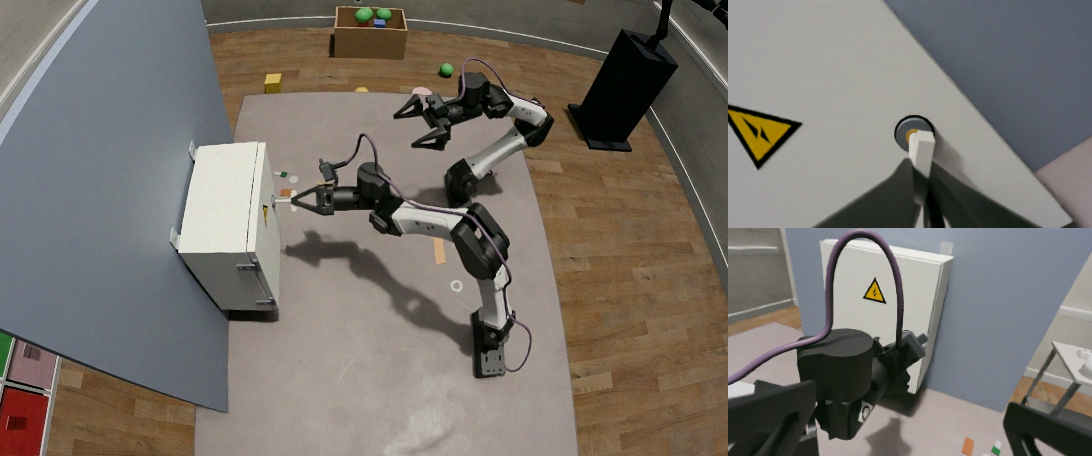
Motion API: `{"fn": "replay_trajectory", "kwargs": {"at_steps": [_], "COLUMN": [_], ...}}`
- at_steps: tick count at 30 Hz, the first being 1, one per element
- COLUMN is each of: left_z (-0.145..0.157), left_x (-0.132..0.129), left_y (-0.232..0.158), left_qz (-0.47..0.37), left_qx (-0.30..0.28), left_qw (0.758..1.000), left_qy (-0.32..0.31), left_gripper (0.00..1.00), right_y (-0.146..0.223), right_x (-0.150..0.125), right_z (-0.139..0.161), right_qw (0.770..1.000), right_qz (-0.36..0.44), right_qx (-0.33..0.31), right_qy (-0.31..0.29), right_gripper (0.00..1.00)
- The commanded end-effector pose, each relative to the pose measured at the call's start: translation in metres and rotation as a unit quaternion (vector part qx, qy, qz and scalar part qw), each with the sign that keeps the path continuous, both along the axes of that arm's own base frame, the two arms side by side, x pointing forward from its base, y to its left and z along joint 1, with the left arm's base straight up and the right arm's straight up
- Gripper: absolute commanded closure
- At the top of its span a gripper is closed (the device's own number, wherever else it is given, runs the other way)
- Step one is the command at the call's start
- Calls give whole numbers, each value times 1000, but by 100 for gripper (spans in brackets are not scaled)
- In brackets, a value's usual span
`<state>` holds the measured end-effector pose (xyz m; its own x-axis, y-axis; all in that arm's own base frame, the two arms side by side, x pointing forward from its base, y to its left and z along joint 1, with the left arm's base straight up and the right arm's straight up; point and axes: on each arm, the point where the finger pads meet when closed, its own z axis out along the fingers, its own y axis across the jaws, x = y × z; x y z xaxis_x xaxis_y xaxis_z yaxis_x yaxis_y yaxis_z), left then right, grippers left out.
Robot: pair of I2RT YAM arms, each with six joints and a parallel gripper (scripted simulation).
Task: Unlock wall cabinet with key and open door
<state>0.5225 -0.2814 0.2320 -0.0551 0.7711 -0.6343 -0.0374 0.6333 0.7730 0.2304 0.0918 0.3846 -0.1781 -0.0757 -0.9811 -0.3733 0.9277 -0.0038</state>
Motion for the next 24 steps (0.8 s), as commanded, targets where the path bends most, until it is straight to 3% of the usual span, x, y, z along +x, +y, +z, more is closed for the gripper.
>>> {"fn": "replay_trajectory", "kwargs": {"at_steps": [1,8,10,24], "left_z": [20,20,20,21], "left_x": [-3,-3,-3,-3], "left_y": [6,7,7,7], "left_qz": [-4,-4,-4,-7], "left_qx": [-87,-168,-168,-325], "left_qw": [996,986,986,945], "left_qy": [-18,-24,-24,-36], "left_gripper": [97,97,97,97], "right_y": [-1,-1,-1,-1], "right_x": [0,0,0,0], "right_z": [1,1,1,1], "right_qw": [1000,1000,1000,1000], "right_qz": [-3,-3,-3,-3], "right_qx": [2,2,2,2], "right_qy": [0,0,0,0], "right_gripper": [0,0,0,0]}}
